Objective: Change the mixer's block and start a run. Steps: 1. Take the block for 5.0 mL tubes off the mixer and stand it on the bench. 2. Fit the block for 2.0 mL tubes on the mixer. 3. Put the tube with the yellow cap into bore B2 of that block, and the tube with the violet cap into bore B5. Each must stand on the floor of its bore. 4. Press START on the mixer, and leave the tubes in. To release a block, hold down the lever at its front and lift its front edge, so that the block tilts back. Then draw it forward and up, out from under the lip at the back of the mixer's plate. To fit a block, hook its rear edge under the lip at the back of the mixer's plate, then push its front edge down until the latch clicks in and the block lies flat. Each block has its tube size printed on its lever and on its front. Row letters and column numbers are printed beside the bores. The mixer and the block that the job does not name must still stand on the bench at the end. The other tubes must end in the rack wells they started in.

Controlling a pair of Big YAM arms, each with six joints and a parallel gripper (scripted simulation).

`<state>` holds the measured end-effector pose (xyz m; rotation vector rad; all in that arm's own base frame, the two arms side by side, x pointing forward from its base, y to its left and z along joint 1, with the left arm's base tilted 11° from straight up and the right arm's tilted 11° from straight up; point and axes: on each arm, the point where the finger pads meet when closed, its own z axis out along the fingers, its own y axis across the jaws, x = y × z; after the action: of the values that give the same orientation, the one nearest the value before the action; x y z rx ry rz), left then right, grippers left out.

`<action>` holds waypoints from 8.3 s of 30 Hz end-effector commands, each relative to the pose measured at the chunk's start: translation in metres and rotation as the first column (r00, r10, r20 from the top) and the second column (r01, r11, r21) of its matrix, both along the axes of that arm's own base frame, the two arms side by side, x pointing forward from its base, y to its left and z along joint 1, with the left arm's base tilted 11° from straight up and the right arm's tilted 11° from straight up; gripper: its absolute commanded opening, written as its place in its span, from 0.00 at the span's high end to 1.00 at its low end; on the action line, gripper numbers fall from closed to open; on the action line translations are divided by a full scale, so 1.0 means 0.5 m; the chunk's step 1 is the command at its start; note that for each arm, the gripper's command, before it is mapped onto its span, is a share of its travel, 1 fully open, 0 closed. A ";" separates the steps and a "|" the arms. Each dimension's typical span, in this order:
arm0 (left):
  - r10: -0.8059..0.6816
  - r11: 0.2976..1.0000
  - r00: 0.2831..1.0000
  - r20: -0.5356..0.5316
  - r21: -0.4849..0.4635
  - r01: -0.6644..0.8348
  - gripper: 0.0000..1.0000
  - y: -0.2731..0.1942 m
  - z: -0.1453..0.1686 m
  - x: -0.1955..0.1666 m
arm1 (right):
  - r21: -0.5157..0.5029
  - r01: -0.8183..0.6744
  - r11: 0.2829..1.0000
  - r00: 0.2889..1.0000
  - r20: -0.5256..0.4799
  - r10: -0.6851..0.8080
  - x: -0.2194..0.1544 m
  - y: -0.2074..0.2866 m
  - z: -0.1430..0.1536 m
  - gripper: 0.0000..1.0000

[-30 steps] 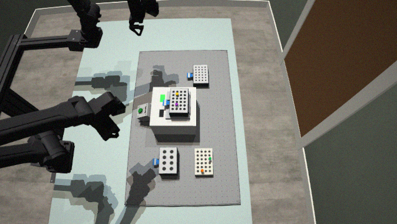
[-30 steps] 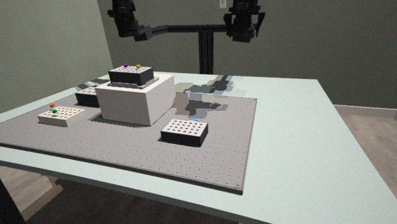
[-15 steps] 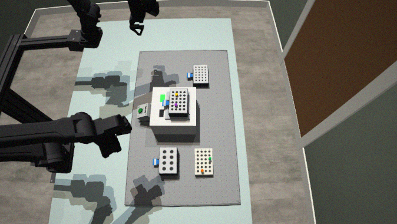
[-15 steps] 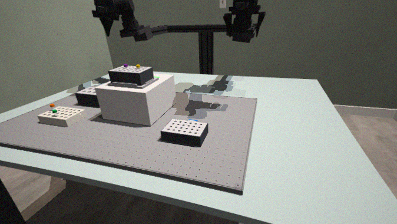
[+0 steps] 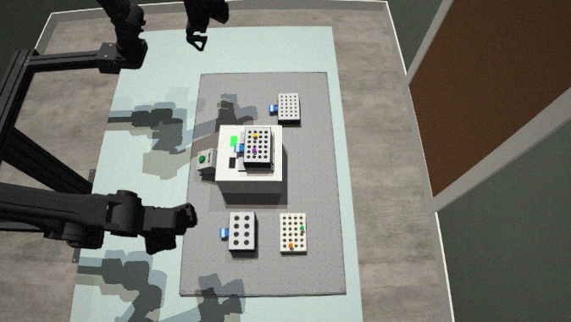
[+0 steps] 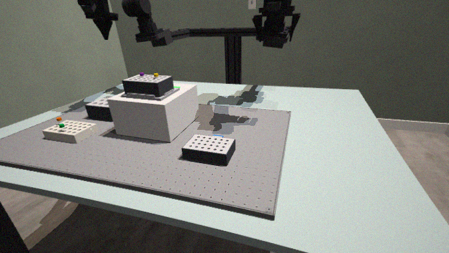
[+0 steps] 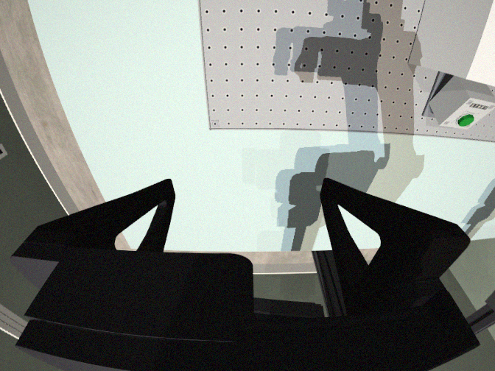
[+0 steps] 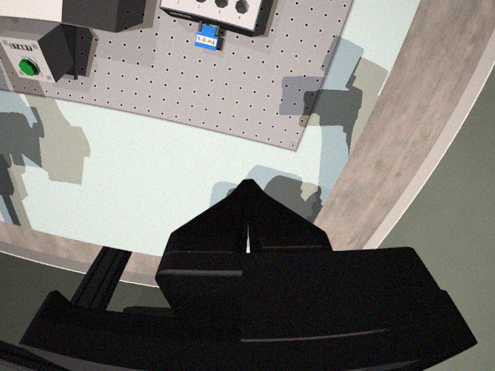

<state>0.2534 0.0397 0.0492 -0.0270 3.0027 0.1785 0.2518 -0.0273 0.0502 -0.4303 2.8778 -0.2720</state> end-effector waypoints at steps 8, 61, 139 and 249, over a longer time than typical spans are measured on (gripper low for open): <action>-0.001 1.000 0.997 0.075 0.005 0.001 0.00 -0.003 0.045 0.052 | 0.064 0.192 0.979 0.981 -0.038 -0.190 0.029 -0.008 0.023 1.00; -0.001 1.000 0.997 0.075 0.005 0.001 0.00 -0.003 0.045 0.052 | 0.099 0.230 0.968 0.973 -0.038 -0.227 0.014 0.006 0.006 1.00; -0.001 1.000 0.997 0.075 0.005 0.001 0.00 -0.003 0.045 0.052 | 0.090 0.237 0.967 0.971 -0.060 -0.232 0.020 0.003 0.001 1.00; -0.001 1.000 0.997 0.075 0.005 0.001 0.00 -0.003 0.045 0.052 | 0.095 0.241 0.966 0.970 -0.054 -0.237 0.024 0.003 0.009 1.00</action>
<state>0.2534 0.0397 0.0492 -0.0270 3.0027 0.1785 0.2482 -0.0268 0.0450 -0.0559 2.9972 -0.1578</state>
